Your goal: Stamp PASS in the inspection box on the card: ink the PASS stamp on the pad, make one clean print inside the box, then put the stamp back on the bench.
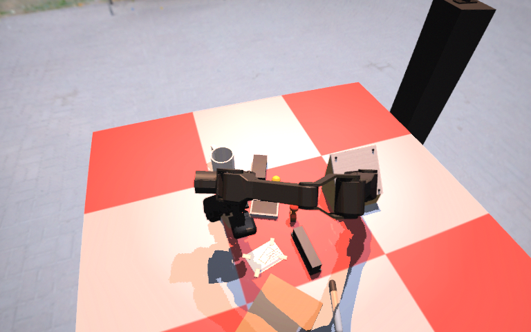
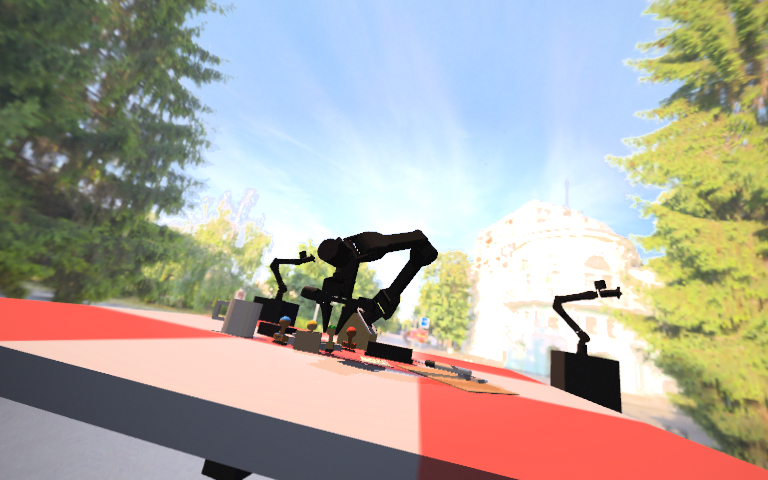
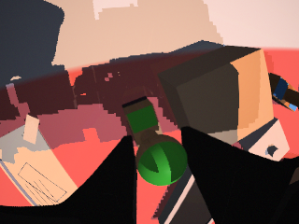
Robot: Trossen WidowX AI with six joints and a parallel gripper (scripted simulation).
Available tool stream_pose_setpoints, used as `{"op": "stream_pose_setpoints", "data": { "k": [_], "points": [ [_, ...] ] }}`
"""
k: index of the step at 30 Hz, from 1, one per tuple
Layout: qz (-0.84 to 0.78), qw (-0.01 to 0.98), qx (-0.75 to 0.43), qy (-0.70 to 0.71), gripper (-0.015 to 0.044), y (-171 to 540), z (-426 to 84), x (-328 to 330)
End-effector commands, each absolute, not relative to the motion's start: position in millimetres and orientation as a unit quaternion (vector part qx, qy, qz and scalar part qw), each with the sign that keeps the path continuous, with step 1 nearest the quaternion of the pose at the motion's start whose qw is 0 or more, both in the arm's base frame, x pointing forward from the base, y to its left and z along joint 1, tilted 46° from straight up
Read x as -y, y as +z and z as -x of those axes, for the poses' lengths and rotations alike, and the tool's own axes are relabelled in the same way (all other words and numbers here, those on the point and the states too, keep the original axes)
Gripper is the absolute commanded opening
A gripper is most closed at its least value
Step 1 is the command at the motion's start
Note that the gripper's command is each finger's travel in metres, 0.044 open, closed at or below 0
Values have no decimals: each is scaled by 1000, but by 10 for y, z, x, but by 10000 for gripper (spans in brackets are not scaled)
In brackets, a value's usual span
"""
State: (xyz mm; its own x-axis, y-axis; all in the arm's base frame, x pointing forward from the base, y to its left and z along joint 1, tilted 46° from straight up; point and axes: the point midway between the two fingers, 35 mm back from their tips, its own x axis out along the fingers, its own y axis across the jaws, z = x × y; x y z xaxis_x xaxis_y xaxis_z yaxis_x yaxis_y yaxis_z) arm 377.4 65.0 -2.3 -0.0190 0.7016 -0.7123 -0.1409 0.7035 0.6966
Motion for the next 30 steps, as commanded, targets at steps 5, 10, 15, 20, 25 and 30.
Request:
{"op": "stream_pose_setpoints", "data": {
  "k": [5, 10, 15, 20, 25, 30],
  "points": [
    [-214, 668, -639, 316, 0, 4, -3779, -620],
    [-213, 668, -639, 315, 0, 22, -3782, -604],
    [-212, 669, -639, 313, 0, 39, -3785, -587],
    [-211, 670, -639, 312, 0, 57, -3788, -570],
    [-210, 671, -639, 311, 0, 75, -3791, -554],
    [-210, 672, -639, 309, 0, 93, -3794, -537]
  ]
}}
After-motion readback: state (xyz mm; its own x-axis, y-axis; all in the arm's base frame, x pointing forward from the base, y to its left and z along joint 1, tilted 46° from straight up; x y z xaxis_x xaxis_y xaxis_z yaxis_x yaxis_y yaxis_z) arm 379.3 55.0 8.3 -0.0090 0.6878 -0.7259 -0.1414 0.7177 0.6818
